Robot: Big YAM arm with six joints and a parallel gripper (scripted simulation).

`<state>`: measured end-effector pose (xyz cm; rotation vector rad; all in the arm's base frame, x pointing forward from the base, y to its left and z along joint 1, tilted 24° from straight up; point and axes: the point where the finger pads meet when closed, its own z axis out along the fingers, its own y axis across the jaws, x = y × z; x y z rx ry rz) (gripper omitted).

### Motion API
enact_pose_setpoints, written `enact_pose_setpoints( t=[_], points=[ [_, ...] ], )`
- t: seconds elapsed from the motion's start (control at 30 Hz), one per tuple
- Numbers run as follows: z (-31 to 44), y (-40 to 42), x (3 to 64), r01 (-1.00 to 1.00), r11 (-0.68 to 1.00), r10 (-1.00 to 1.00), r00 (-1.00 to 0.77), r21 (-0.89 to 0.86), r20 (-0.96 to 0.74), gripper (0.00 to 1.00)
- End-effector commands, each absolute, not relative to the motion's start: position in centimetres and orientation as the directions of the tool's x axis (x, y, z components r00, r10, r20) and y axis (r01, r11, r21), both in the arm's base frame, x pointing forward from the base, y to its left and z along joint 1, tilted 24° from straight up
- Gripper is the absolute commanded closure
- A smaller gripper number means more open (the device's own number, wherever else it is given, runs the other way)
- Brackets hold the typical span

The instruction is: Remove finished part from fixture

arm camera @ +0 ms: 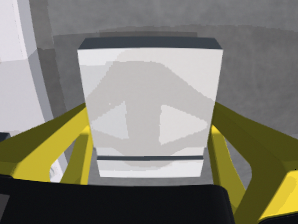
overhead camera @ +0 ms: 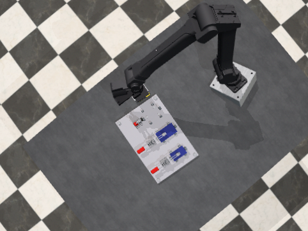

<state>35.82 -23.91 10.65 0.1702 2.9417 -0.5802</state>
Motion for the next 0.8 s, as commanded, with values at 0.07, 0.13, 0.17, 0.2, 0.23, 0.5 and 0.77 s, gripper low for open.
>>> enact_pose_setpoints(
  t=[0.07, 0.13, 0.17, 0.2, 0.23, 0.5, 0.77],
  points=[
    [11.19, -24.9, 36.81, 0.143, 0.915, 0.081, -0.981, -0.377, -0.176, 1.0],
    [11.32, -24.95, 36.91, 0.144, 0.914, 0.08, -0.981, -0.379, -0.179, 1.0],
    [11.38, -24.97, 36.96, 0.145, 0.914, 0.08, -0.98, -0.379, -0.181, 1.0],
    [11.44, -25.0, 37.02, 0.145, 0.914, 0.08, -0.98, -0.38, -0.182, 1.0],
    [11.51, -25.02, 37.07, 0.146, 0.913, 0.08, -0.98, -0.38, -0.184, 1.0],
    [11.77, -25.07, 37.17, 0.146, 0.913, 0.08, -0.98, -0.38, -0.184, 1.0],
    [11.9, -25.1, 37.26, 0.146, 0.913, 0.079, -0.979, -0.381, -0.186, 1.0]
  ],
)
